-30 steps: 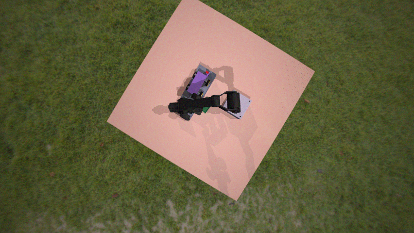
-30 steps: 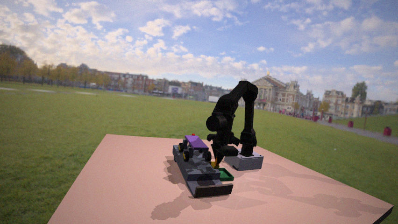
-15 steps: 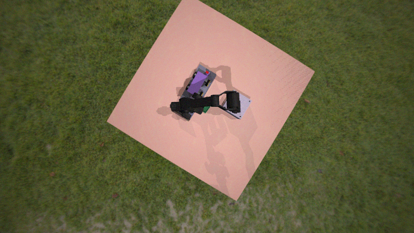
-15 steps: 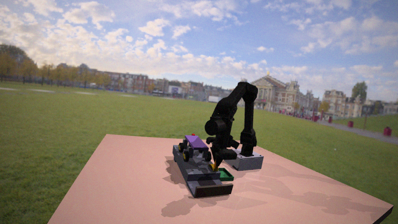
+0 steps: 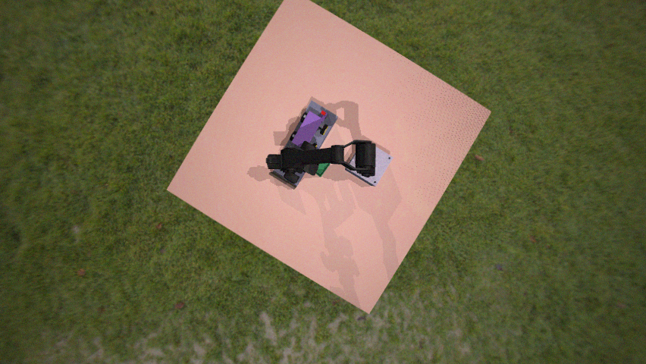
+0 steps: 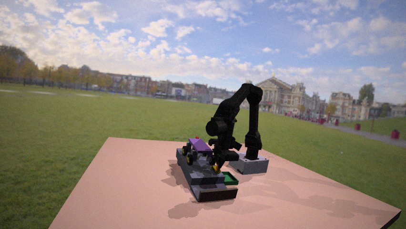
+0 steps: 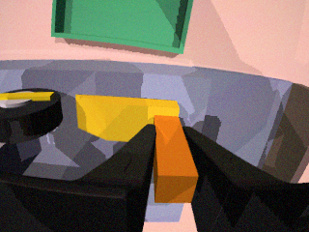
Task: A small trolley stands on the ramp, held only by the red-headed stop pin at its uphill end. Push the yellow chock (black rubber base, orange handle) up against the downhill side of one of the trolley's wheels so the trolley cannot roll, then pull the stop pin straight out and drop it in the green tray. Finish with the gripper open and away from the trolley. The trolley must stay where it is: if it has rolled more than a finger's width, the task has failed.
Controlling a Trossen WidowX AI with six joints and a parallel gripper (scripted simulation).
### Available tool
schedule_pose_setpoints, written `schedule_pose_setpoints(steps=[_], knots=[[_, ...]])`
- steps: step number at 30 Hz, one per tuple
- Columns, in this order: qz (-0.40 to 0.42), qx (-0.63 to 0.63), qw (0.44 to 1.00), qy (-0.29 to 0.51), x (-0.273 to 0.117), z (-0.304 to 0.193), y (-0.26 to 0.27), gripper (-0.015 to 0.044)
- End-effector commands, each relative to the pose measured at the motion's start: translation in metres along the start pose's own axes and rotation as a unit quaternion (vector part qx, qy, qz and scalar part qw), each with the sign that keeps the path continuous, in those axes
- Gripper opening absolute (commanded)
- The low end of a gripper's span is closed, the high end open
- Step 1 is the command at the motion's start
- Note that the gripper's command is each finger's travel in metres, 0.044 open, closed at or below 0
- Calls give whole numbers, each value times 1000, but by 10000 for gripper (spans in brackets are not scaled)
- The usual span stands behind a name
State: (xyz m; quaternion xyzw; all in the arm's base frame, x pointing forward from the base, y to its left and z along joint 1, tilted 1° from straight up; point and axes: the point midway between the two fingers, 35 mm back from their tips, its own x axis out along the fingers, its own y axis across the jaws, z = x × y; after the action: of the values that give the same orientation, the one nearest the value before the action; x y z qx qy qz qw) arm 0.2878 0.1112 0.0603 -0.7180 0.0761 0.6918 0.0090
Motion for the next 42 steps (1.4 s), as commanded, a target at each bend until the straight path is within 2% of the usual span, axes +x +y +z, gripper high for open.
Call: schedule_pose_setpoints(steps=[1,22,29,42], knots=[[3,-2,1000,-1,0,1,5,0],[0,0,1000,0,-1,-3,12,0],[0,0,1000,0,-1,-3,12,184],[3,-2,1000,-1,-37,0,12,190]])
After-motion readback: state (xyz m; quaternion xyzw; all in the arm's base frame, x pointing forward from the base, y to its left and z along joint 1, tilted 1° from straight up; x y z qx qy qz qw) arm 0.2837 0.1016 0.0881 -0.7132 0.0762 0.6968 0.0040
